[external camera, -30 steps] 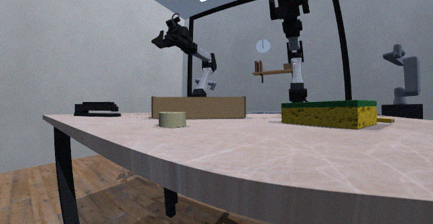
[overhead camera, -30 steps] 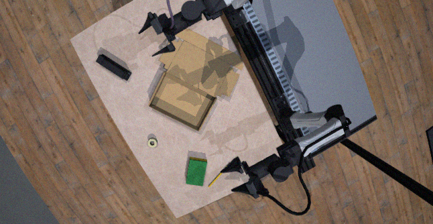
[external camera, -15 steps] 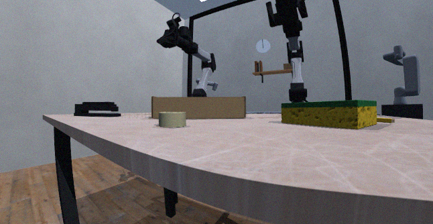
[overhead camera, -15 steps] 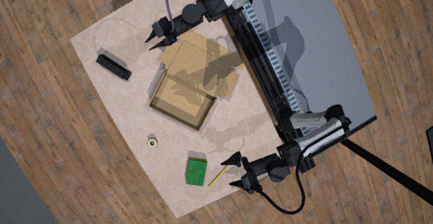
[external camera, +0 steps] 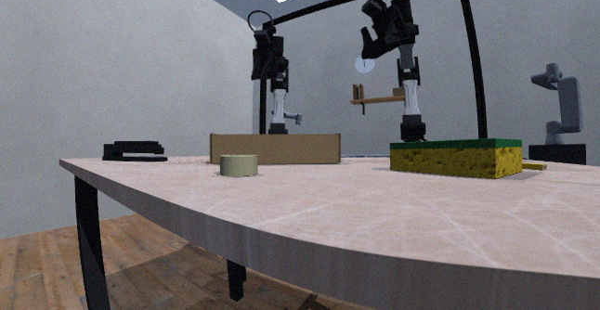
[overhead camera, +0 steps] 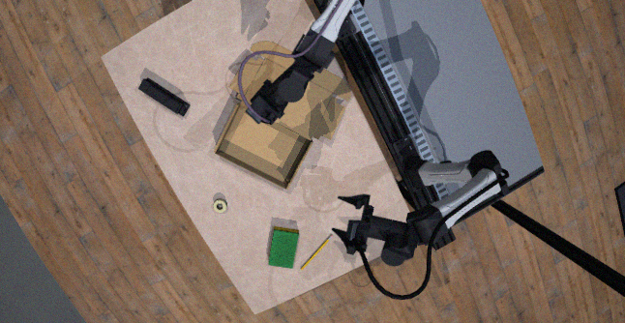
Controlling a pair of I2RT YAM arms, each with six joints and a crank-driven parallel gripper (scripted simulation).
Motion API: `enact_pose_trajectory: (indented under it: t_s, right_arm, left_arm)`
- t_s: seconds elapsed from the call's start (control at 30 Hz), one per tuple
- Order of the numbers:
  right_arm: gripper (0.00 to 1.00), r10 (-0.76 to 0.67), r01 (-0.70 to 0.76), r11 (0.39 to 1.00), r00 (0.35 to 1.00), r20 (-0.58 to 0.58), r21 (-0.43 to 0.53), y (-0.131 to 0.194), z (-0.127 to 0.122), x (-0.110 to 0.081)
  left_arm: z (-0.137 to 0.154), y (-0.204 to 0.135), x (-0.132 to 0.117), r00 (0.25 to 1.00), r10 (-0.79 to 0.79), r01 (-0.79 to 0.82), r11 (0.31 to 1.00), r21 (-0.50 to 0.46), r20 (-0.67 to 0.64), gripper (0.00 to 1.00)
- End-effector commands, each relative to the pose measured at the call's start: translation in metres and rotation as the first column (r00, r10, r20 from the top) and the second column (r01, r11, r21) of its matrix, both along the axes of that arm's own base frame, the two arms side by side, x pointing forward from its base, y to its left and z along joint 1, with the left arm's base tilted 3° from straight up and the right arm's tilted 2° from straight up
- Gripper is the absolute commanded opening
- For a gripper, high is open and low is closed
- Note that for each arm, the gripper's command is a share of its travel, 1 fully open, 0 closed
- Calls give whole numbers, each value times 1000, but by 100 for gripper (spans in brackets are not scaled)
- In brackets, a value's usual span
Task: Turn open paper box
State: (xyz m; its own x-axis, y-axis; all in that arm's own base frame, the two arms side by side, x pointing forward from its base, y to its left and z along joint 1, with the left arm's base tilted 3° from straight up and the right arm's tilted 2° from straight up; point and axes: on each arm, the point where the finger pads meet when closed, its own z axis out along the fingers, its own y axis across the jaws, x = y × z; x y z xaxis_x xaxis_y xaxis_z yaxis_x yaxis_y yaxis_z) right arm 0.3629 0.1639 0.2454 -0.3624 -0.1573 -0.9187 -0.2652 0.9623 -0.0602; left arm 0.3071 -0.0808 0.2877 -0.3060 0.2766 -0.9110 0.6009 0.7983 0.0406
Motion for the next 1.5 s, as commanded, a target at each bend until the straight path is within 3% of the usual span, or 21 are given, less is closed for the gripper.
enact_pose_trajectory:
  t_s: [0.0, 0.2, 0.27, 0.6, 0.97, 1.47]
  right_arm:
    - [30, 10, -14, 1000, 986, -166, -21, 38, -31, -5]
    - [30, 137, -169, 984, 920, -367, -58, 121, -86, -16]
    - [30, 137, -169, 984, 920, -367, -58, 121, -86, -16]
    - [30, 212, -292, 954, 824, -526, -74, 200, -137, -23]
    - [30, 238, -320, 946, 807, -540, -61, 230, -154, -13]
    - [30, 228, -320, 944, 806, -546, -77, 232, -173, -2]
  left_arm:
    - [3, -14, -21, 985, -161, 161, 987, -4, -66, 100]
    - [6, -17, -25, 980, -186, 185, 983, -15, -69, 100]
    - [6, -17, -25, 980, -186, 185, 983, -15, -69, 100]
    - [7, -17, -24, 980, -187, 187, 982, -14, -60, 100]
    - [8, -17, -24, 981, -187, 186, 982, -14, -60, 100]
    - [-10, -20, -30, 976, -186, 185, 983, -23, -110, 100]
